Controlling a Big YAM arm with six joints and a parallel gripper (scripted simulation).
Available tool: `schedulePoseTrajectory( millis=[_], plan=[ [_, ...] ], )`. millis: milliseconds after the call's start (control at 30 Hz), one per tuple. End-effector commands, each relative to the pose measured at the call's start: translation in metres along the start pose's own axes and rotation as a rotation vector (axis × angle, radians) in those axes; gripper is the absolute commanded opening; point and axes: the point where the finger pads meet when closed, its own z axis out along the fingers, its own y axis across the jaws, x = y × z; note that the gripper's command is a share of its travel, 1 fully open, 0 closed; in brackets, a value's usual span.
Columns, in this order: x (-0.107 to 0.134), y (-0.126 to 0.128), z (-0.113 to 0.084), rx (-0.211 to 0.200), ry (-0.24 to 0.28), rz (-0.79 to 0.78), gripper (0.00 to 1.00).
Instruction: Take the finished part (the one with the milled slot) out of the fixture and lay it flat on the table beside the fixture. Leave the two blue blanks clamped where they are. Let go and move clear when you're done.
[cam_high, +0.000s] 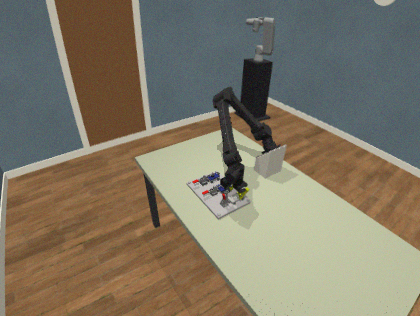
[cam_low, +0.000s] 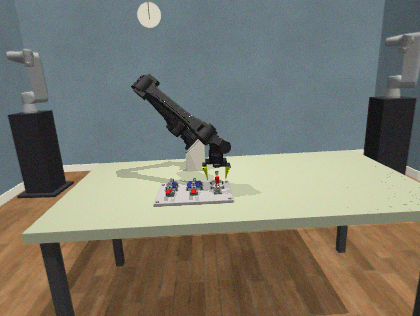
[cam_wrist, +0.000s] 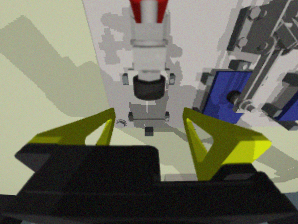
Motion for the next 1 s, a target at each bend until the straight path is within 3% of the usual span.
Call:
schedulePoseTrajectory(
  millis=[0,967],
  plan=[
    [-0.006,0.0016,-0.0131,-0.008,-0.036,-0.004,0.92],
    [-0.0086,0.001,-0.0097,-0.01,-0.033,0.002,0.92]
  ],
)
